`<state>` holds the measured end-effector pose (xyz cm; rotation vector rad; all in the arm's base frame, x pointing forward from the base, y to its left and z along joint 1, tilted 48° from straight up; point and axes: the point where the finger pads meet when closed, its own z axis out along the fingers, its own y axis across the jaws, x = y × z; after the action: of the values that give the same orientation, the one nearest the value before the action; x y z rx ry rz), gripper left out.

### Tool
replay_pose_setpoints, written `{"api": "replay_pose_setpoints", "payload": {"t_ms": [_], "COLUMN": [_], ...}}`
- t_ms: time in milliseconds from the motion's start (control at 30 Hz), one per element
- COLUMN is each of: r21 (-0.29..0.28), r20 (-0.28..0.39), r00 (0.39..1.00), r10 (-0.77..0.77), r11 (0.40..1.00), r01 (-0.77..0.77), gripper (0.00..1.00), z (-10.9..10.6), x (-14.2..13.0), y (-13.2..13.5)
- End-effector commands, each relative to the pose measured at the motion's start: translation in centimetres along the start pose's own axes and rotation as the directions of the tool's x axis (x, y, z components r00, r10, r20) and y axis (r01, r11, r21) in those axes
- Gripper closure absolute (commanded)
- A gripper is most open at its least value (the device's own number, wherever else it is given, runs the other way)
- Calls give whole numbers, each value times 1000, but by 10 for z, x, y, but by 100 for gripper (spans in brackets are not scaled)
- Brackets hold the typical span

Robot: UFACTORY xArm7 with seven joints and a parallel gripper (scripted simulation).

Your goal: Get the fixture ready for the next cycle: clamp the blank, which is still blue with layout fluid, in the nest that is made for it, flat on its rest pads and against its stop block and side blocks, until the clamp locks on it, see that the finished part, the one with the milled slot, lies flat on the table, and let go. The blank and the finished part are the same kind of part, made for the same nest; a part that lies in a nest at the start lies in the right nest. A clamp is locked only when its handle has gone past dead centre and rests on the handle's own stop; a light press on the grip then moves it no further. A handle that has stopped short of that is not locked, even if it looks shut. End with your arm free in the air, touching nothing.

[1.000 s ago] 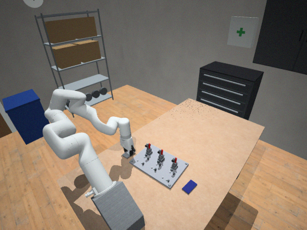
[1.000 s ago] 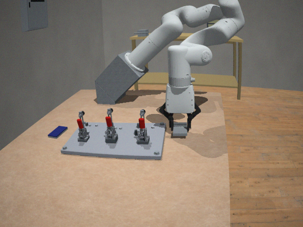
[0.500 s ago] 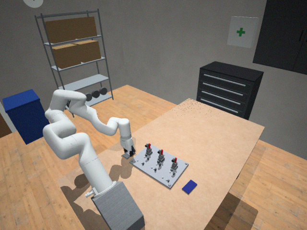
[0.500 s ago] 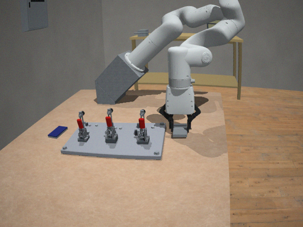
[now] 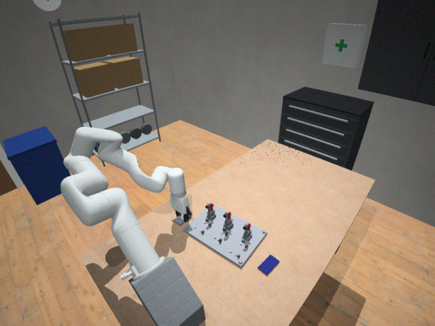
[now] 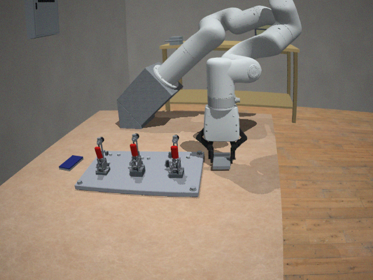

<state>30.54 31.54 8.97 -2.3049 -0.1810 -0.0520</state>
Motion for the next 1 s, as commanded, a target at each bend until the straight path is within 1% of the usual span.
{"api": "replay_pose_setpoints", "payload": {"t_ms": [0, 367, 767, 800, 967], "r21": [0, 0, 0, 0, 0], "r20": [-4, -4, -4, -4, -4], "r00": [1000, 1000, 1000, 1000, 1000], "r10": [2, 2, 2, 2, 2], "r11": [1000, 1000, 1000, 1000, 1000], "r01": [-2, -2, -2, -2, -2], "gripper": [100, 100, 100, 19, 19], "z": [1, 5, 6, 6, 6], "x": [2, 2, 2, 2, 2], "y": [1, 1, 1, 1, 1]}}
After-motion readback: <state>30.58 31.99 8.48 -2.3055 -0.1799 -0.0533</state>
